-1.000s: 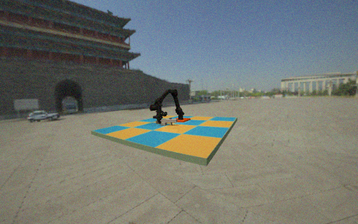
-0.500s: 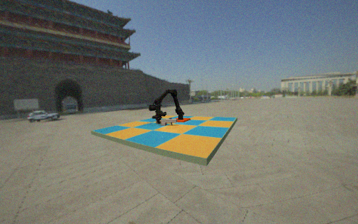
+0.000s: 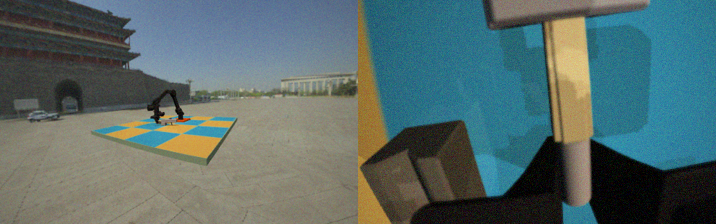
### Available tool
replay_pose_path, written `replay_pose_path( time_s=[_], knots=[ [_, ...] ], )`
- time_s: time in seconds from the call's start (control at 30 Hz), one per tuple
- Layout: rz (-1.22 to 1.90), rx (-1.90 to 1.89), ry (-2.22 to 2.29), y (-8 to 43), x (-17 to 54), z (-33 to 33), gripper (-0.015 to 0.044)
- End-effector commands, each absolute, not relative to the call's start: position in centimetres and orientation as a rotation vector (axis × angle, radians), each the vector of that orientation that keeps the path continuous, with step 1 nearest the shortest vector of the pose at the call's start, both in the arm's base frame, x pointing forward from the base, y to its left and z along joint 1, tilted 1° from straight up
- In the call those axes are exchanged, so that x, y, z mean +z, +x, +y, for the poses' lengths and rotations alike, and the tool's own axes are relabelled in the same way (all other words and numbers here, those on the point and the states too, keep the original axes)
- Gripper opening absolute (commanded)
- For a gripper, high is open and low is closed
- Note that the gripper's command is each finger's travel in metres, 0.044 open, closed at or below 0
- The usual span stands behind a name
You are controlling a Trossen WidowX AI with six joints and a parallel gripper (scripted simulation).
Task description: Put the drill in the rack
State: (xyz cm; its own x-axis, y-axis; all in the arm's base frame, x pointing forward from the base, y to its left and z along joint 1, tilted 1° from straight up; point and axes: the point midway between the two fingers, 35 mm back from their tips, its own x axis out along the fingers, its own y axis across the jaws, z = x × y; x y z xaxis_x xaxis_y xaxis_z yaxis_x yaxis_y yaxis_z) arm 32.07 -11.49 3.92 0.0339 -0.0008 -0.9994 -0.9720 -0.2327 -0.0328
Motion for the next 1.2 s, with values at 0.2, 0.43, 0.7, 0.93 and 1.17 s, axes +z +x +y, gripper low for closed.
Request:
replay_pose_path(
  time_s=[0.2,0.43,0.7,0.93,1.17],
  knots=[
    [1.068,1.351,-1.400,32.3,3.9,-12.3,0.0052],
    [1.068,1.351,-1.400,32.3,3.9,-12.3,0.0236],
    [1.068,1.352,-1.401,32.2,3.8,-11.9,0.0440],
    [1.068,1.353,-1.401,32.1,3.7,-11.5,0.0440],
    [1.067,1.353,-1.400,32.1,3.6,-11.2,0.0440]
  ],
)
